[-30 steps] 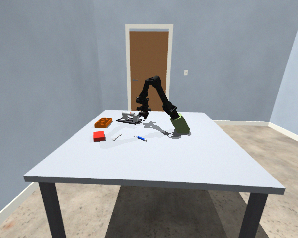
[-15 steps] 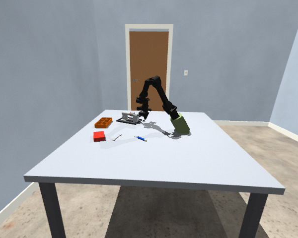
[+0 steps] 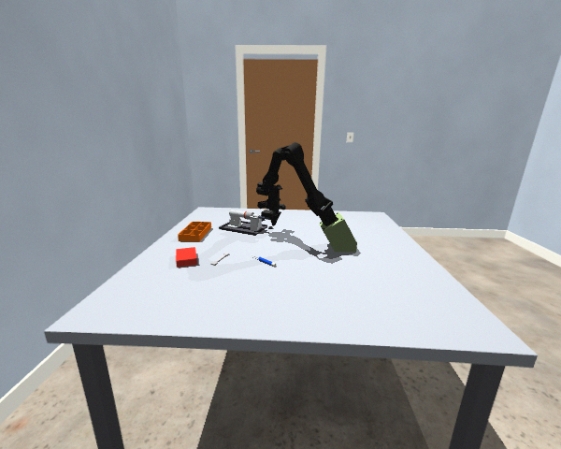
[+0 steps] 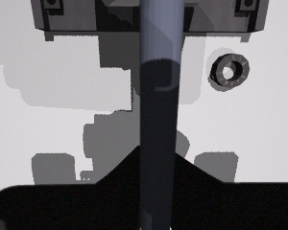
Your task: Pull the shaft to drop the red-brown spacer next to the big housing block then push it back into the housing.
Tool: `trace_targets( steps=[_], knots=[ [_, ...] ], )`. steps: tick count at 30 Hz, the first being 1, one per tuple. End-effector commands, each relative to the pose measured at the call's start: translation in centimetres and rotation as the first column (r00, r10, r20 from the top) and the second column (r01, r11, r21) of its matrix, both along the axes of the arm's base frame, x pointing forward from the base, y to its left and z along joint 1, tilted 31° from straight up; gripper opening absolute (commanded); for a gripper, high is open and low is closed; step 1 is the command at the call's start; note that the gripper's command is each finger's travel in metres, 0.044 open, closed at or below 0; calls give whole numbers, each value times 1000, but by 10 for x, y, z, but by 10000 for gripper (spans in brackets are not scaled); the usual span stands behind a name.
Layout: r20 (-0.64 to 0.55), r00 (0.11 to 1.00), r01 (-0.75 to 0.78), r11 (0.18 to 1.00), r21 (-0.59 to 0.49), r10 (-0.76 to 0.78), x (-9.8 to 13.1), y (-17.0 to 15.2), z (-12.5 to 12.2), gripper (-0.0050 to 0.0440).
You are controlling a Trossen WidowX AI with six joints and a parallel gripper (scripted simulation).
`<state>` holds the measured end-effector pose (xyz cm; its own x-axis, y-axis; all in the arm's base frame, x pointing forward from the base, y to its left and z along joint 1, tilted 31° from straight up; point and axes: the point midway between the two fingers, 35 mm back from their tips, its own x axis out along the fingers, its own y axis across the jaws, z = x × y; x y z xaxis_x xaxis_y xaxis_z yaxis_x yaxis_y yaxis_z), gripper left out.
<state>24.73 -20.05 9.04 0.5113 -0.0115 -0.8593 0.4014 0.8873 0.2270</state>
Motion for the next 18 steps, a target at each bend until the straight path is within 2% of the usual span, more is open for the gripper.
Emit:
trace_targets(
  steps=[1,18],
  knots=[
    [23,1000,0,1000,-23,0,-1,-1,9,-50],
    [23,1000,1,1000,-22,-1,-3,0,8,-50]
  ],
)
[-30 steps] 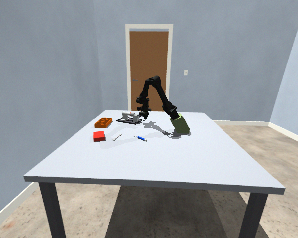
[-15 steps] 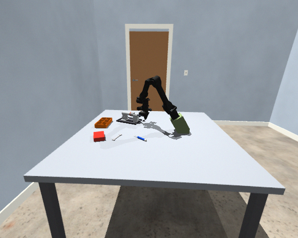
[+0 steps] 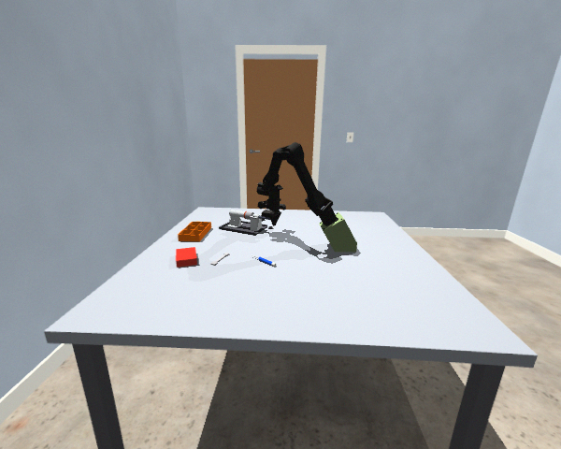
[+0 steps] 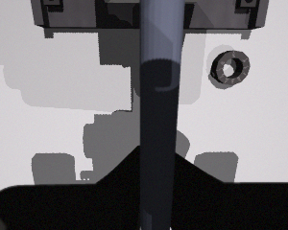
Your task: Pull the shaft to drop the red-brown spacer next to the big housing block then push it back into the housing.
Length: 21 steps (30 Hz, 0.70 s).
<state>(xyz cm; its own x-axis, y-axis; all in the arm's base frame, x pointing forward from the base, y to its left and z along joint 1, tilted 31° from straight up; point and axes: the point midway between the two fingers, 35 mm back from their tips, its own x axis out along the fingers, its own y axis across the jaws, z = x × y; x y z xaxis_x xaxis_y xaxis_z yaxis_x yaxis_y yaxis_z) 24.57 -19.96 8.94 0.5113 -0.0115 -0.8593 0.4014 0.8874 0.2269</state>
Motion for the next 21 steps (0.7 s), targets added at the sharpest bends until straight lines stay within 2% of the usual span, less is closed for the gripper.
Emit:
trace_targets(
  steps=[1,21],
  knots=[
    [23,1000,1,1000,-22,0,-1,-1,8,-50],
    [23,1000,1,1000,-22,-1,-3,0,7,-50]
  ],
)
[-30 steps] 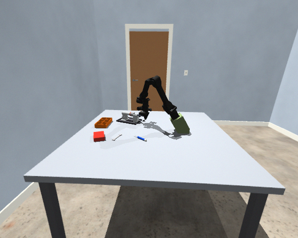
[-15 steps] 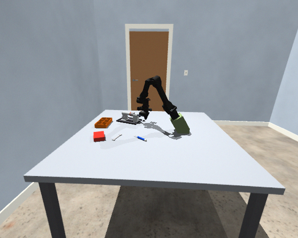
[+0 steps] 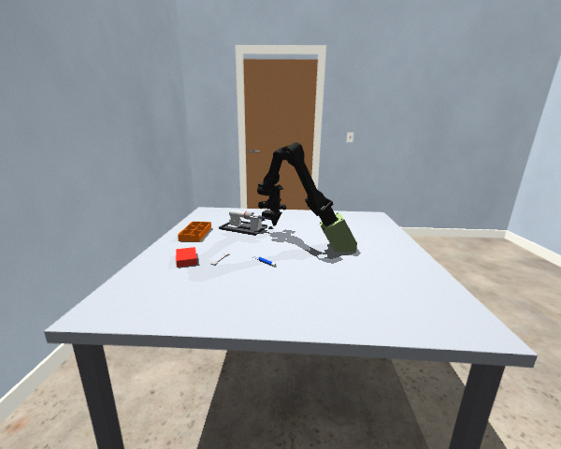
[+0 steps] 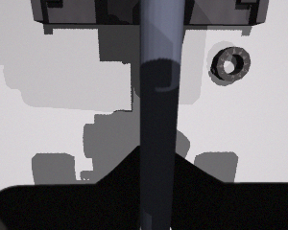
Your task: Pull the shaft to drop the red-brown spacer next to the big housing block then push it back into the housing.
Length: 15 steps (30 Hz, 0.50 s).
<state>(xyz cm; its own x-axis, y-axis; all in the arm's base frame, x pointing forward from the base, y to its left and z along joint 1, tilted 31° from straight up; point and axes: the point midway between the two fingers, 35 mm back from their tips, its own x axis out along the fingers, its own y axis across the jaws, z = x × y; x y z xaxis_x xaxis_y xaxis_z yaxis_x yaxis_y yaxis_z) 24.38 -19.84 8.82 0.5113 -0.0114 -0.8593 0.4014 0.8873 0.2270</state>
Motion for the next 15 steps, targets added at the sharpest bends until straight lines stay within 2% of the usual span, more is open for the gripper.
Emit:
trace_targets(
  steps=[1,15],
  knots=[
    [23,1000,1,1000,-22,-1,-1,-1,9,-50],
    [23,1000,0,1000,-23,0,-2,-1,8,-50]
  ],
)
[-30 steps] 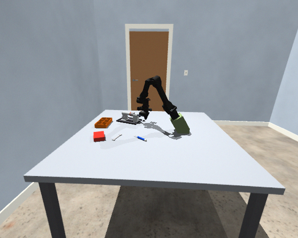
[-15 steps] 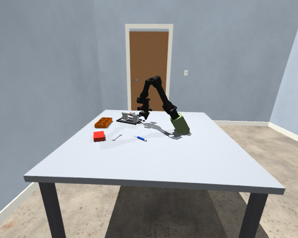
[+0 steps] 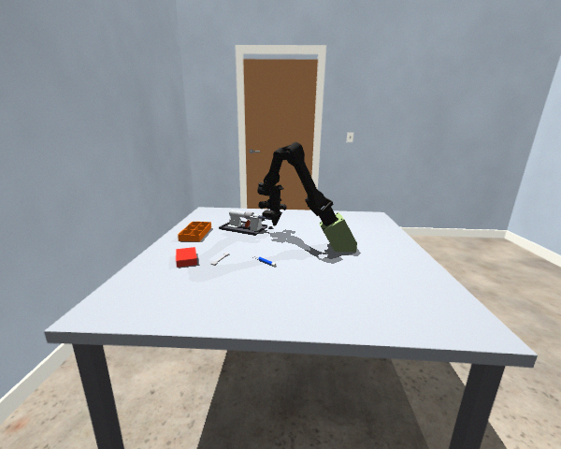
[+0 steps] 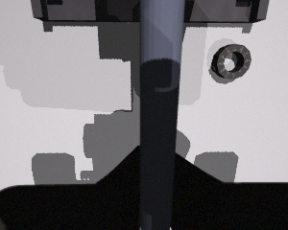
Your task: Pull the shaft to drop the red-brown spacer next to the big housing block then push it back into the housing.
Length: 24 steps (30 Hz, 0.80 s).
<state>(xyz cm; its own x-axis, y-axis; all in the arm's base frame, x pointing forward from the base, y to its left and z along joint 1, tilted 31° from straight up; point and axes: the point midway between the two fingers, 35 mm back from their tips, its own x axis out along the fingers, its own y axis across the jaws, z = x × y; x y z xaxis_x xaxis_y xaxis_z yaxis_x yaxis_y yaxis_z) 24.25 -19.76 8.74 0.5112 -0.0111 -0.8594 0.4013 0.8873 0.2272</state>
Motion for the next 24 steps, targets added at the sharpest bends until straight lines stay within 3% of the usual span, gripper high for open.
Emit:
trace_targets(
  steps=[1,24],
  knots=[
    [23,1000,1,1000,-23,0,-1,-2,8,-50],
    [24,1000,2,1000,-23,-2,2,-4,10,-50]
  ],
)
